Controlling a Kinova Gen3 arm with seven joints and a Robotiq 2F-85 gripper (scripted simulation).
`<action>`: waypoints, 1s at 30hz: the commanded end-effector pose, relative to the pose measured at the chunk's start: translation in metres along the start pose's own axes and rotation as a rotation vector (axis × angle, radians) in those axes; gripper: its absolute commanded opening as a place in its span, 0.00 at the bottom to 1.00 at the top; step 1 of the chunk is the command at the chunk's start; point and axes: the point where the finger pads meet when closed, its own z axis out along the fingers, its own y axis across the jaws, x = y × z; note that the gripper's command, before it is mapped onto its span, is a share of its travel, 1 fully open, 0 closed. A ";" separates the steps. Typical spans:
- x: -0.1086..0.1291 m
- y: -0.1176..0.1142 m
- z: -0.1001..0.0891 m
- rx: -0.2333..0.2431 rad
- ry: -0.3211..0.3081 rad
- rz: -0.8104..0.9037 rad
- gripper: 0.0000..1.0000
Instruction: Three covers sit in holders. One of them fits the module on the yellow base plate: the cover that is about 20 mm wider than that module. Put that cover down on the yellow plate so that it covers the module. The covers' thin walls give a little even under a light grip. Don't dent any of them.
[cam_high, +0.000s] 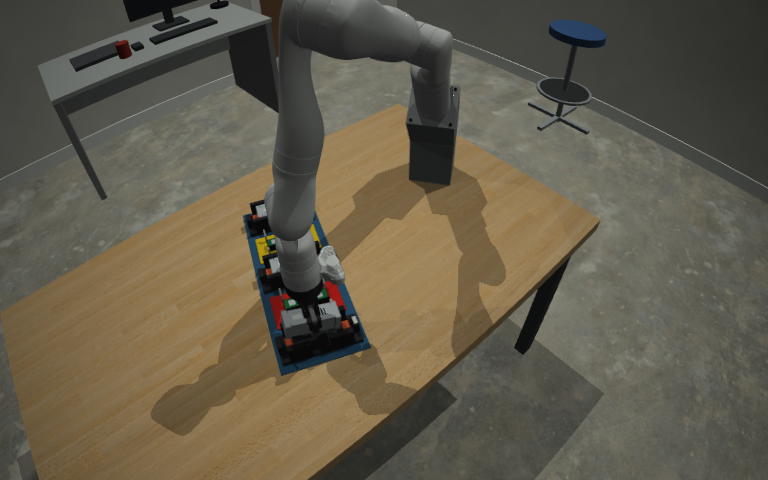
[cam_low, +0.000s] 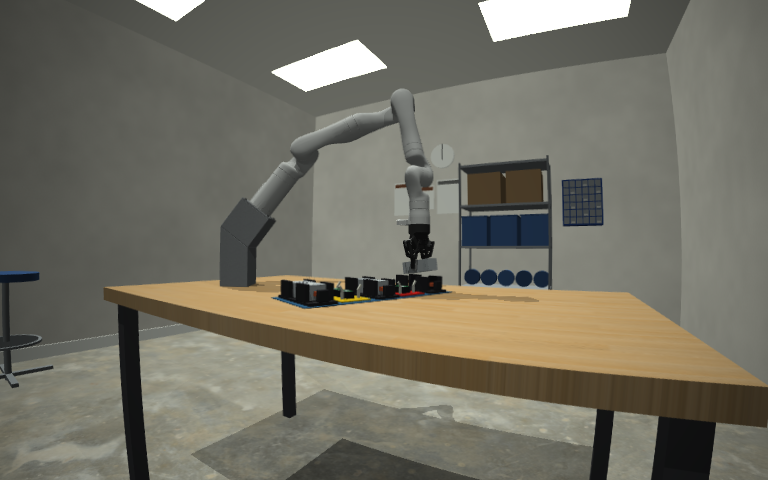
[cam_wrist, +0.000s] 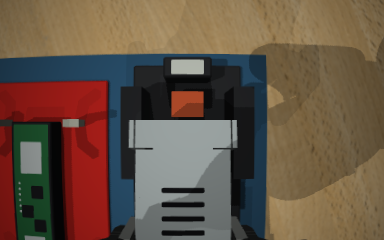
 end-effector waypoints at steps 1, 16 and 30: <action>-0.001 0.000 -0.001 -0.001 -0.002 0.000 0.00; -0.001 0.000 -0.001 -0.001 -0.002 0.000 0.00; -0.001 0.000 -0.022 -0.001 -0.002 0.000 0.00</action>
